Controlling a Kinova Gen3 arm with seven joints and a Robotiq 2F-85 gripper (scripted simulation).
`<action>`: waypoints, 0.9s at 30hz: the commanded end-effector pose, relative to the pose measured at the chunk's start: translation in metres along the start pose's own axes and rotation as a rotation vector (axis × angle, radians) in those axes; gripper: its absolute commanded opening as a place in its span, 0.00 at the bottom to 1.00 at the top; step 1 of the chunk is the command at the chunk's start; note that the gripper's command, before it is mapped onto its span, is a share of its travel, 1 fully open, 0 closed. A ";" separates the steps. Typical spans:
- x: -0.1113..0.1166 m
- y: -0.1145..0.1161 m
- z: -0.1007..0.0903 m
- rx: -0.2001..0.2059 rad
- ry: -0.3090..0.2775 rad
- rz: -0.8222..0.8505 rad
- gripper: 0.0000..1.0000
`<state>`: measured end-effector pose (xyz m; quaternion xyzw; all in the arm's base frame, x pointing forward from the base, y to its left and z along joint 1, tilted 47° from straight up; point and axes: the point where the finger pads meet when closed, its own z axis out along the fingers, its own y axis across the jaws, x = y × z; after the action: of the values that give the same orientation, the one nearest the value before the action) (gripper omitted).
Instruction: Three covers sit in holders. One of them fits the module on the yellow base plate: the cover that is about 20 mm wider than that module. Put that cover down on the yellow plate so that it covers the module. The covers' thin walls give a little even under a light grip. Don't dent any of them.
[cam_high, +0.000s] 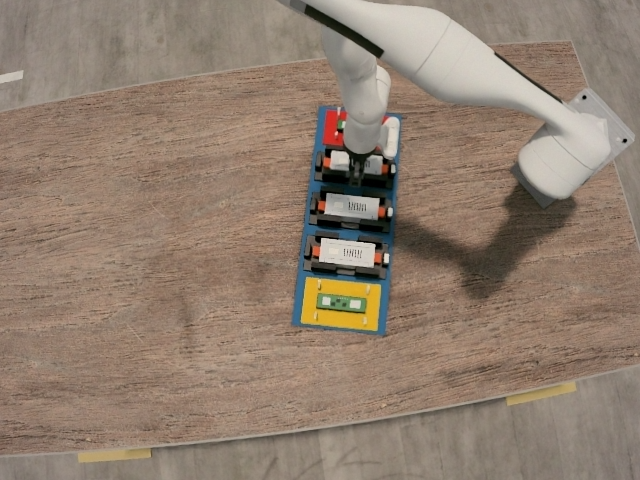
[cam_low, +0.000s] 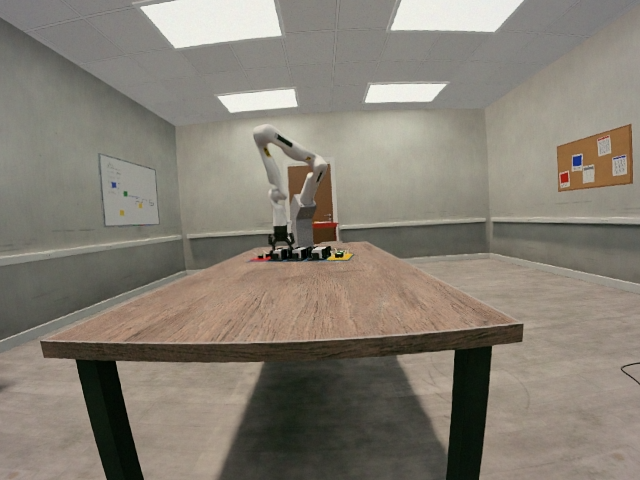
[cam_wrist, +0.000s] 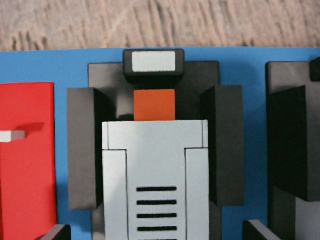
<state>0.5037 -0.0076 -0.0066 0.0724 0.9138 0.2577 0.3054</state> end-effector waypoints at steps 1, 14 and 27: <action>0.000 0.000 0.002 0.001 -0.001 0.000 1.00; 0.000 0.000 0.006 0.001 -0.001 0.000 0.70; 0.000 0.000 0.006 0.001 -0.001 0.000 0.70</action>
<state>0.5074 -0.0049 -0.0110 0.0724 0.9138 0.2577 0.3054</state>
